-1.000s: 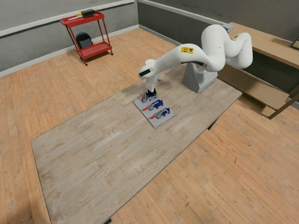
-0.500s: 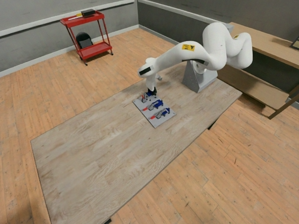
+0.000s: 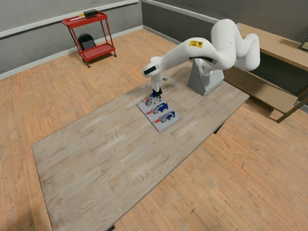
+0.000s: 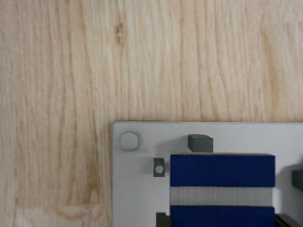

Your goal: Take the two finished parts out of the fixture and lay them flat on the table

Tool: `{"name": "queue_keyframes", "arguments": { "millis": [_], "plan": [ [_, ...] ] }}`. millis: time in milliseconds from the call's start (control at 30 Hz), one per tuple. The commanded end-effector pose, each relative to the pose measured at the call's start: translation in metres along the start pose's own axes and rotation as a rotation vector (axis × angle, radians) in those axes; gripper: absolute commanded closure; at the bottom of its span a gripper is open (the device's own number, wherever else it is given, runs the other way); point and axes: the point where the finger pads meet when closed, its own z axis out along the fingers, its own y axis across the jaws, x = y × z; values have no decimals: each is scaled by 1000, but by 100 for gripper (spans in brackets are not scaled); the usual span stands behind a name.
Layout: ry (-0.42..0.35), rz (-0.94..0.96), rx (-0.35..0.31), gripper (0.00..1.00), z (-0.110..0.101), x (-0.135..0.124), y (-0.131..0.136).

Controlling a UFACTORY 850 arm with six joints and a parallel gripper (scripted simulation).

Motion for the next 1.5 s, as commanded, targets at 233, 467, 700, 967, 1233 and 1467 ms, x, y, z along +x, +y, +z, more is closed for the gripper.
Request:
{"name": "queue_keyframes", "arguments": {
  "millis": [233,467,700,967,1233,1467],
  "plan": [
    [-1,0,1,100,-3,0,0],
    [-1,-1,1,100,-3,0,0],
    [-1,-1,1,100,-3,0,0],
    [-1,-1,1,100,-3,0,0],
    [-1,-1,1,100,-3,0,-4],
    [-1,-1,1,100,-3,0,-10]
  ]
}}
